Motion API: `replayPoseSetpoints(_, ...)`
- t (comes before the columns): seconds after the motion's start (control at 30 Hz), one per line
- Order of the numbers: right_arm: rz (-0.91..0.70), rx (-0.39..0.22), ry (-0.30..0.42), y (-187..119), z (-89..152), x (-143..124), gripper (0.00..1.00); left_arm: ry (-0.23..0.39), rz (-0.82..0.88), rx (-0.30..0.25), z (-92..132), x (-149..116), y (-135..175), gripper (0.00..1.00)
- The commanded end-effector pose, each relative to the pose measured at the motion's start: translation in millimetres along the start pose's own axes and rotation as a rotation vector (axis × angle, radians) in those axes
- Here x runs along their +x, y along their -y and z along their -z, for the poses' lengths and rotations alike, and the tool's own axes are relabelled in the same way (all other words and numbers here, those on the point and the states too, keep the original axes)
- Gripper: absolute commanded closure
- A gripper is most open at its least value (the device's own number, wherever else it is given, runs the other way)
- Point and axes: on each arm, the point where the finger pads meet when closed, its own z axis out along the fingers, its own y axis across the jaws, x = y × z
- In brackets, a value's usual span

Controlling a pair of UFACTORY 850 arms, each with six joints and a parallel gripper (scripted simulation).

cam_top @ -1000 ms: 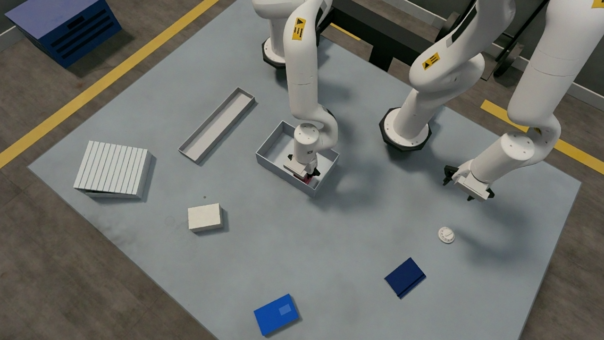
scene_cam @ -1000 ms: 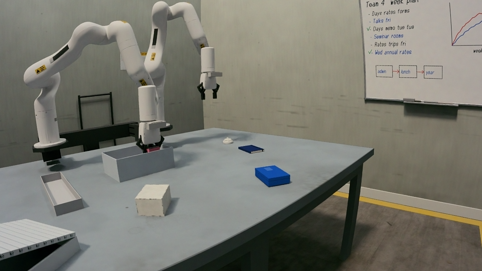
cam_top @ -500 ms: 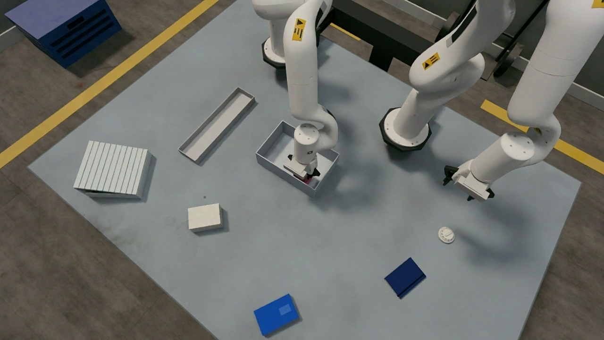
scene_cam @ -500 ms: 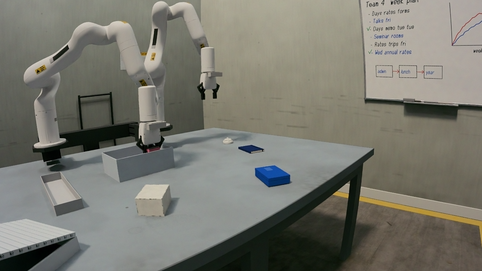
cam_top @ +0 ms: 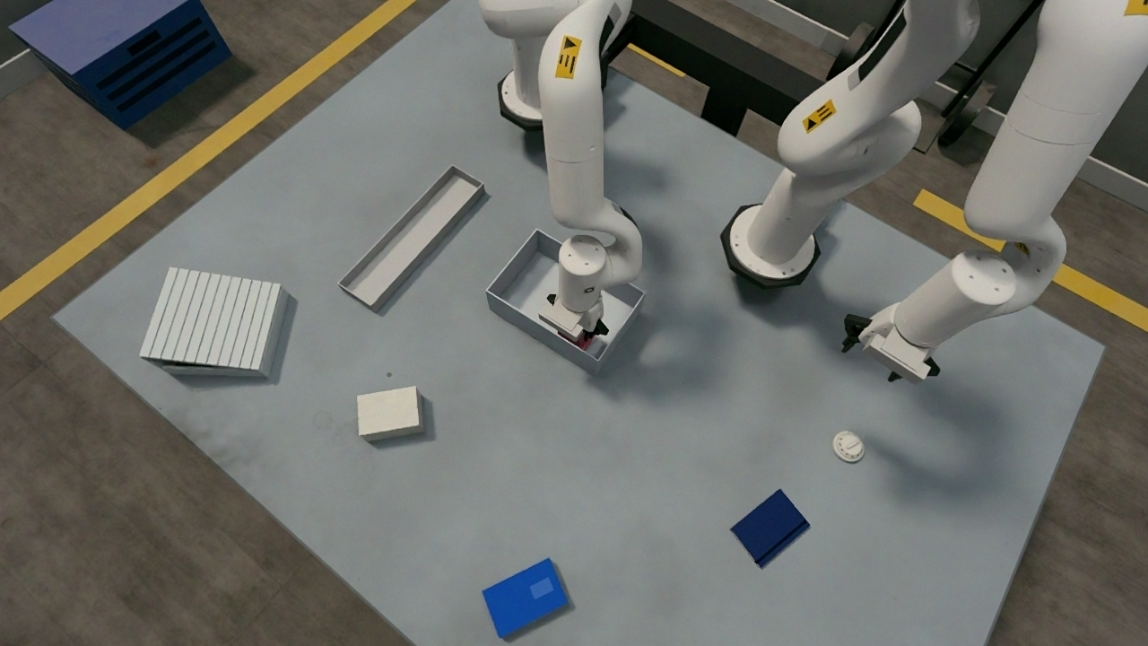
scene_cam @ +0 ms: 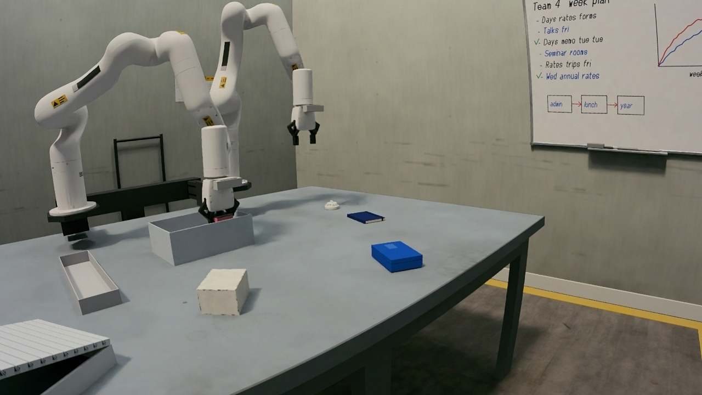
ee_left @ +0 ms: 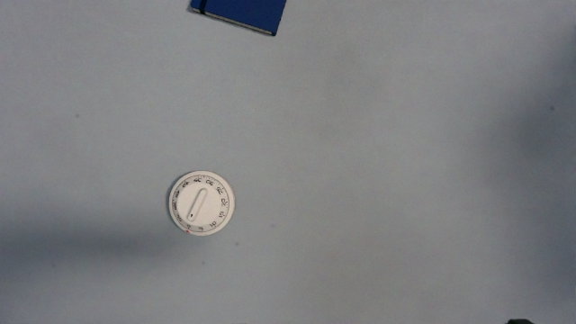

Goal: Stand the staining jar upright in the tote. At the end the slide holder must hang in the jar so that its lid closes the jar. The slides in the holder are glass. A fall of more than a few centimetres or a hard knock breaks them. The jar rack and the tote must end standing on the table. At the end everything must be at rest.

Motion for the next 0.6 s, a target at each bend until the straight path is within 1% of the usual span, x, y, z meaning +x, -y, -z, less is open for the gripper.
replayPoseSetpoints(0.0, 0.000, 0.002, -0.002, 0.9, 0.3, 1.0, 1.00, -0.001, 0.000, 0.001, 0.4, 0.4, 0.5, 0.00)
replayPoseSetpoints(0.57, 0.000, 0.002, -0.002, 0.9, -2.2, 1.0, 1.00, -0.001, 0.000, 0.001, 0.4, 0.4, 0.5, 0.00)
